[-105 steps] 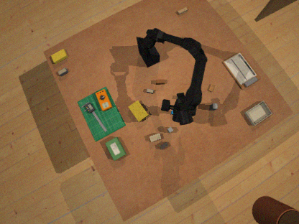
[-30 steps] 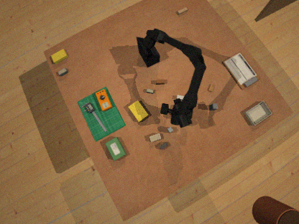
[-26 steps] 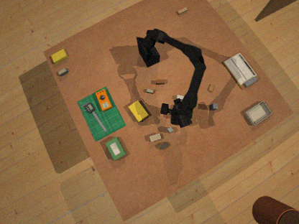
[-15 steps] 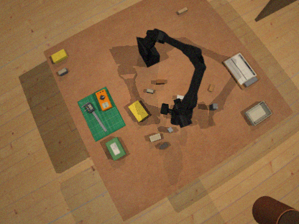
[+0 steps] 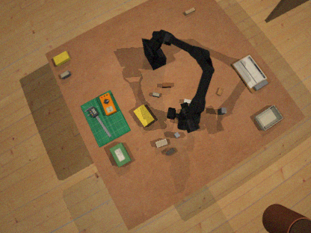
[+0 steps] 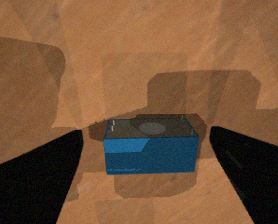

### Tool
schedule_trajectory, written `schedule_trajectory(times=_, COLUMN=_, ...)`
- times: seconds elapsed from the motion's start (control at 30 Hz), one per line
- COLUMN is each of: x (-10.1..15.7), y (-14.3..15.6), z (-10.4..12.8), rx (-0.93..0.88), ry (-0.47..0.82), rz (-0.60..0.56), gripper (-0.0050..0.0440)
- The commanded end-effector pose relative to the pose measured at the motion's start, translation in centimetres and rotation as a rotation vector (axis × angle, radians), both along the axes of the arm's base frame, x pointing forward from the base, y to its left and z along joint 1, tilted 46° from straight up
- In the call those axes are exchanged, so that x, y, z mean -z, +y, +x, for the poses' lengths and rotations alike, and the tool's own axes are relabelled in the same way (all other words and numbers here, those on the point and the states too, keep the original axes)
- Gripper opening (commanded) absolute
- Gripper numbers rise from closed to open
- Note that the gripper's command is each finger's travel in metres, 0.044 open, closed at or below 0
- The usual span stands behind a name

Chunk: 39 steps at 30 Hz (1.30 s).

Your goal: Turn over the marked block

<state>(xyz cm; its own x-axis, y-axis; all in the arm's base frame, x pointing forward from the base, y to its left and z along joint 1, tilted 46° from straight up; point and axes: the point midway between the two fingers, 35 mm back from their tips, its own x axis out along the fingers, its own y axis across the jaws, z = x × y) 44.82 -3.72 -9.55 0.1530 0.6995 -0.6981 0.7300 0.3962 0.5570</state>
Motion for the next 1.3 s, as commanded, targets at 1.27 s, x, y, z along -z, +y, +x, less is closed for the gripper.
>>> schedule_trajectory(times=1.27, x=-0.85, y=-0.17, z=0.38, rx=-0.002, ry=-0.019, rz=-0.005, gripper=-0.0050)
